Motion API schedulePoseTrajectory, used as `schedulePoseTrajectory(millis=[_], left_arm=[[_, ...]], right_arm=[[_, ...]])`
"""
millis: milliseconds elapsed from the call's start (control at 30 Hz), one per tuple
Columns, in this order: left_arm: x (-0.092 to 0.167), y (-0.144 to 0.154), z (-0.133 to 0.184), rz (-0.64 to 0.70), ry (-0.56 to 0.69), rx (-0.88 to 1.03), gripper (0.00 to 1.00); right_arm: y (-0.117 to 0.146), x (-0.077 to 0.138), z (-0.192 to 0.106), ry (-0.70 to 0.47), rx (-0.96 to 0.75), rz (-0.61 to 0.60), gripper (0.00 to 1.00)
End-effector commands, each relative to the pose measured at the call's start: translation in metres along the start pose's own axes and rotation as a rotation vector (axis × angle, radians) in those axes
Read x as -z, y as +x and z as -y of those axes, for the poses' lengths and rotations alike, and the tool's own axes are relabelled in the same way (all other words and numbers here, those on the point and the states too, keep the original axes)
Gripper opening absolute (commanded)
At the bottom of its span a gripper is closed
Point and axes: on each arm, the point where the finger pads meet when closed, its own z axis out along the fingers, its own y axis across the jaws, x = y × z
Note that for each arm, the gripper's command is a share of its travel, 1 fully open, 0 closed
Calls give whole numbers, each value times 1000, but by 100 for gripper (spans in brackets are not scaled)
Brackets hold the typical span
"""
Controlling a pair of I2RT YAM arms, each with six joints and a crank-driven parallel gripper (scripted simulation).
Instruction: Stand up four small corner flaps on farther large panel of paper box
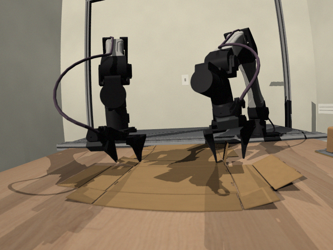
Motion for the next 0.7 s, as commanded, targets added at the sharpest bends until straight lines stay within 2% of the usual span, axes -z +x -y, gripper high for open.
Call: schedulePoseTrajectory(millis=[0, 667], left_arm=[[-11, 6, -2, -24, -31, -3, 81], [-11, 6, -2, -24, -31, -3, 81]], right_arm=[[-6, 11, -4, -53, 10, 38, 81], [-5, 5, -4, -84, 10, 32, 81]])
